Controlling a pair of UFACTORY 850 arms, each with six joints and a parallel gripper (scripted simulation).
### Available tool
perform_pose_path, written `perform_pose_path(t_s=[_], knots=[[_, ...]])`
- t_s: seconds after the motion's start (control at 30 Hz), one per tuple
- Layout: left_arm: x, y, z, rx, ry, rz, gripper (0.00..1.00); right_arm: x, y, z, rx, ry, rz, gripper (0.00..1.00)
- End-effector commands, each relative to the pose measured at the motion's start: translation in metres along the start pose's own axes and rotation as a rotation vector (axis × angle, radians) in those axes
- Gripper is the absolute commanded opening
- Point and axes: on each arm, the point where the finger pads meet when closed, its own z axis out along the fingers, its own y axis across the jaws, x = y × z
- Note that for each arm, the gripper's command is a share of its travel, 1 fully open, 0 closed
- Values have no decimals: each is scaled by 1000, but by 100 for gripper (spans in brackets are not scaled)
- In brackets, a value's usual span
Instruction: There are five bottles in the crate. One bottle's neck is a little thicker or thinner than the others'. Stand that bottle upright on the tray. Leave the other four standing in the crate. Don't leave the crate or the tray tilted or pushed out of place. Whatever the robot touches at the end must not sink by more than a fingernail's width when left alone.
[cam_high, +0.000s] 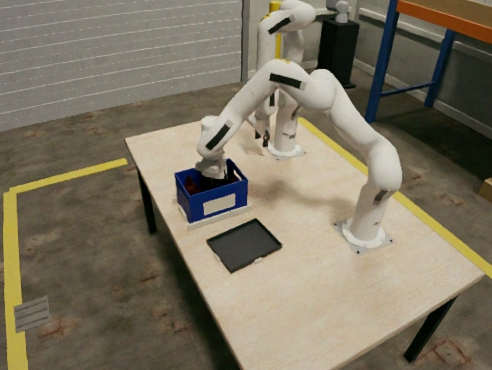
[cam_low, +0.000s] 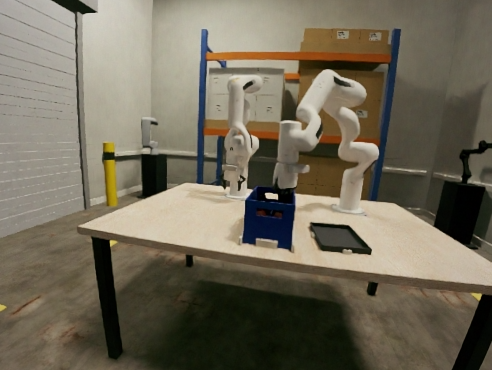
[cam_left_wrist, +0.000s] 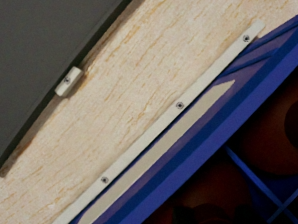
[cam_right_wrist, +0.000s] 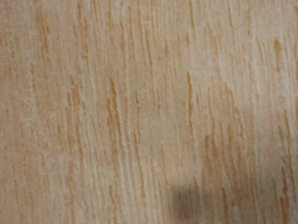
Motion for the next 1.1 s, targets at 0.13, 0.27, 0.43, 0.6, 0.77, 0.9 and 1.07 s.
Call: perform_pose_path(t_s=[0.13, 0.27, 0.43, 0.6, 0.77, 0.9, 1.07], knots=[[0, 1, -1, -2, 0, 0, 0, 1, 0, 0, 0, 1, 0, 100], [0, 1, -1, -2, 0, 0, 0, 1, 0, 0, 0, 1, 0, 100], [0, 1, -1, -2, 0, 0, 0, 1, 0, 0, 0, 1, 0, 100], [0, 1, -1, -2, 0, 0, 0, 1, 0, 0, 0, 1, 0, 100], [0, 1, -1, -2, 0, 0, 66, 1, 0, 0, 0, 1, 0, 100], [0, 1, -1, -2, 0, 0, 66, 1, 0, 0, 0, 1, 0, 100], [0, 1, -1, -2, 0, 0, 66, 1, 0, 0, 0, 1, 0, 100]])
